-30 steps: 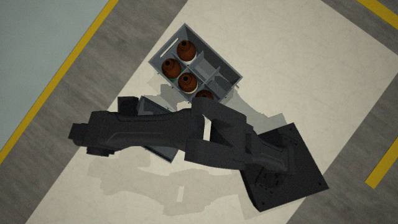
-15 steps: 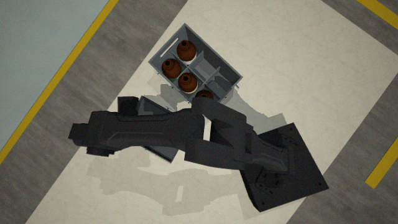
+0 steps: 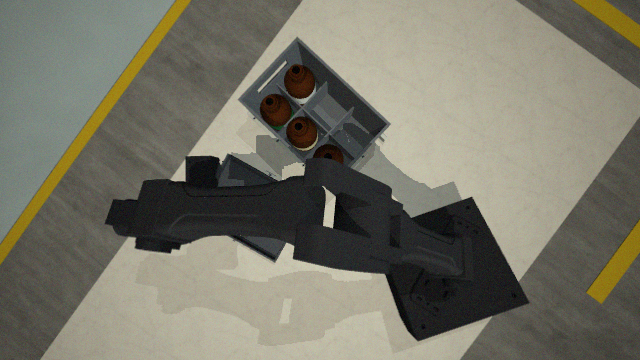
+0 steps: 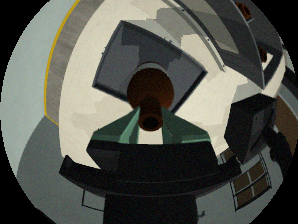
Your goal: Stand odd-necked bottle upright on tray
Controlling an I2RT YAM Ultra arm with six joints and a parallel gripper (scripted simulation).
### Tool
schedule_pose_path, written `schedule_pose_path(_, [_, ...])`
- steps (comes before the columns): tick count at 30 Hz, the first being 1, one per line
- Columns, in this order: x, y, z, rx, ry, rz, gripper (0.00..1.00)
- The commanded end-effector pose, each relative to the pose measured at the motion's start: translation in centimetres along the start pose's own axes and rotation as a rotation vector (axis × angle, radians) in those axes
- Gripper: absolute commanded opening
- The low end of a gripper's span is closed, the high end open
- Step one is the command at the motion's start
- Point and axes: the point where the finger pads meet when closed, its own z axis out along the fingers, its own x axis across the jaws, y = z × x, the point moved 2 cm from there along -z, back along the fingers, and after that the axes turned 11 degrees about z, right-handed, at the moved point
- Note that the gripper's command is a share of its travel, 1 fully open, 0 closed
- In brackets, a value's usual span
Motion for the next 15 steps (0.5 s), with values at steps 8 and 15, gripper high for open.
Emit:
schedule_pose_path(8, [1.41,-0.52,-2.82,-0.006,0.063,-0.001,0.0])
schedule_pose_path(15, [1.6,-0.5,-3.28,-0.005,0.071,0.001,0.0])
